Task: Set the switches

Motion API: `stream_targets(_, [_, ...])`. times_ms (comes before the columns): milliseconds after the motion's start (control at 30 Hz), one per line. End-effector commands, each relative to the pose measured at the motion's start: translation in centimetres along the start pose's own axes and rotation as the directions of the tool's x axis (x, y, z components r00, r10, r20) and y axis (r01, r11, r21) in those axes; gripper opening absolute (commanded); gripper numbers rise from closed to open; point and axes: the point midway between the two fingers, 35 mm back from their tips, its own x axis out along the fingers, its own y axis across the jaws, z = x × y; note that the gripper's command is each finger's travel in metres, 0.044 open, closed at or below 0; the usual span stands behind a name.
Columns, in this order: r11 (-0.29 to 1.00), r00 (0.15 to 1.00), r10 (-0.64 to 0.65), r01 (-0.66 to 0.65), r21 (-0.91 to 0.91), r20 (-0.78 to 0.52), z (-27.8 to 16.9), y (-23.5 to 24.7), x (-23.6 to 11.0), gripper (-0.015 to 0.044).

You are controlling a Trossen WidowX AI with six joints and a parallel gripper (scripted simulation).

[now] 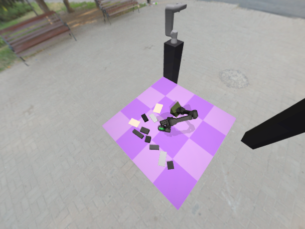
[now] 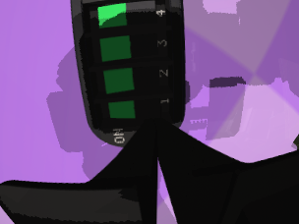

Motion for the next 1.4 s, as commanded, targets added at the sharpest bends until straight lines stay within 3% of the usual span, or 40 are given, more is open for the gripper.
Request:
stream_targets(0, [1.0, 1.0, 0.003, -0.003, 0.004, -0.003, -0.1, 0.0, 0.6, 0.0])
stream_targets(833, [1.0, 1.0, 0.003, -0.003, 0.004, -0.004, -0.1, -0.1, 2.9, 0.0])
stream_targets(1000, [1.0, 1.0, 0.002, -0.002, 0.004, -0.003, -0.1, -0.1, -1.3, 0.0])
stream_targets(1133, [1.0, 1.0, 0.002, -0.002, 0.004, -0.003, -0.1, -0.1, -1.6, 0.0])
stream_targets(1367, [1.0, 1.0, 0.002, -0.002, 0.001, 0.001, 6.7, 0.2, -1.8, 0.0])
